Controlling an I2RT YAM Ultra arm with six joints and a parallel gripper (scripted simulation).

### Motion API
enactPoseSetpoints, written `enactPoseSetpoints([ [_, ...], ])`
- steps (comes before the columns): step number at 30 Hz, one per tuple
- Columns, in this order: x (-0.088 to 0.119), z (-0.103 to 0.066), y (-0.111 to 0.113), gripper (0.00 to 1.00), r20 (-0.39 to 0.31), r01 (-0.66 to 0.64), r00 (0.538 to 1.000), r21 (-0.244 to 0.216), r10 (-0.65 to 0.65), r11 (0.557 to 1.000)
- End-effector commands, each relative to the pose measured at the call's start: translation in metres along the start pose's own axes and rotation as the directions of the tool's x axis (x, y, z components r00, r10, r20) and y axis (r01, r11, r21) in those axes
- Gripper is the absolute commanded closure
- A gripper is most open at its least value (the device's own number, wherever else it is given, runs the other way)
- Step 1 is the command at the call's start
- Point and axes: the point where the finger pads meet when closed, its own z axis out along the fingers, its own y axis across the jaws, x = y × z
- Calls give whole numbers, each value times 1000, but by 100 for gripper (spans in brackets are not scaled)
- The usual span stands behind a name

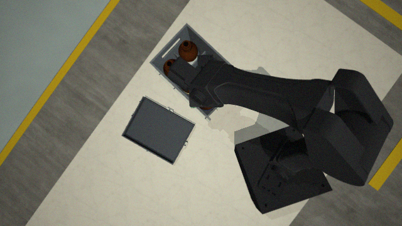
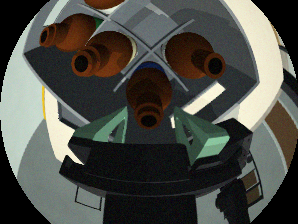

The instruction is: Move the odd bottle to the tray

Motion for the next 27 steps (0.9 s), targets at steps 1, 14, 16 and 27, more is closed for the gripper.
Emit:
enactPoseSetpoints([
  [1,-8,-19,9,39,34,-3,999,-37,4,999],
  [14,-6,-53,7,39,34,-3,999,-37,5,999],
  [16,-6,-60,7,39,34,-3,999,-37,5,999],
  [27,-5,-85,6,39,33,-4,999,-38,5,999],
])
